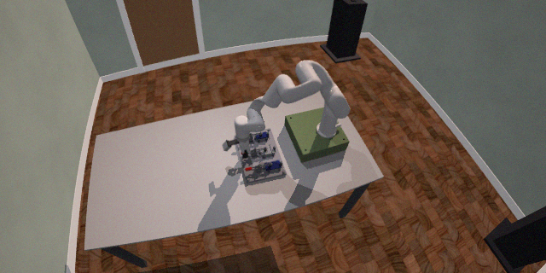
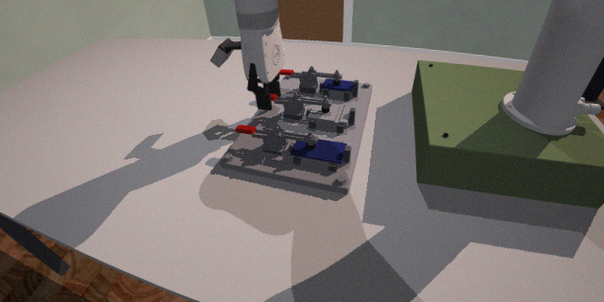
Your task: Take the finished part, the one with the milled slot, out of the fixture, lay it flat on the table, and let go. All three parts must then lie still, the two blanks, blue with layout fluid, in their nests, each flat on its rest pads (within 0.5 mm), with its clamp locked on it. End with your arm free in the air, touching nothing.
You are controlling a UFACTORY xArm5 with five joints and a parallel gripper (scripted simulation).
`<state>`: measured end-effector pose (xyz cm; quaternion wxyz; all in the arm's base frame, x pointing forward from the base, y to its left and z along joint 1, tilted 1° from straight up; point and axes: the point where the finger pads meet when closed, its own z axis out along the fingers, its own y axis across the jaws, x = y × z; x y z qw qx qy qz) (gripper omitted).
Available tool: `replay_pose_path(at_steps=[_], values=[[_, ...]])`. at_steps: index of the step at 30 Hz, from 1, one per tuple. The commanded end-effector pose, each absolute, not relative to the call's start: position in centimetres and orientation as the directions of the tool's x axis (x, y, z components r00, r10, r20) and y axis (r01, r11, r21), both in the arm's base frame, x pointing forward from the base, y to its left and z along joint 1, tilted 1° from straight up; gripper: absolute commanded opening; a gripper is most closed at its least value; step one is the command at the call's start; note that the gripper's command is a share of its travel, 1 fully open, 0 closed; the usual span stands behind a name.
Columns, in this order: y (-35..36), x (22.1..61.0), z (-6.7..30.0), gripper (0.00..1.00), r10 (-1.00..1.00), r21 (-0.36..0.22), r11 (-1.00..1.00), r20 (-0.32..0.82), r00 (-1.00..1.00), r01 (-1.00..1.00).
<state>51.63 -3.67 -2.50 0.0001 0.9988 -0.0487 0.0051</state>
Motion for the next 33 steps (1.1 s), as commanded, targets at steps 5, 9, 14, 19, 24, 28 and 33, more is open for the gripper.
replay_pose_path(at_steps=[5,9,14,19,24,28,33], values=[[-3.68,51.79,-2.65,0.47,-0.097,0.000,-0.995,0.014,0.995,-0.097],[-3.68,51.79,-2.65,0.47,-0.097,0.000,-0.995,0.014,0.995,-0.097],[-3.68,51.79,-2.65,0.47,-0.097,0.000,-0.995,0.014,0.995,-0.097],[-3.68,51.79,-2.64,0.00,-0.097,0.000,-0.995,0.014,0.995,-0.097],[-3.67,51.79,-2.64,0.00,-0.097,0.000,-0.995,0.014,0.995,-0.097],[-3.67,51.79,-2.64,0.00,-0.097,0.000,-0.995,0.014,0.995,-0.097],[-3.67,51.79,-2.63,0.00,-0.097,0.000,-0.995,0.014,0.995,-0.097]])
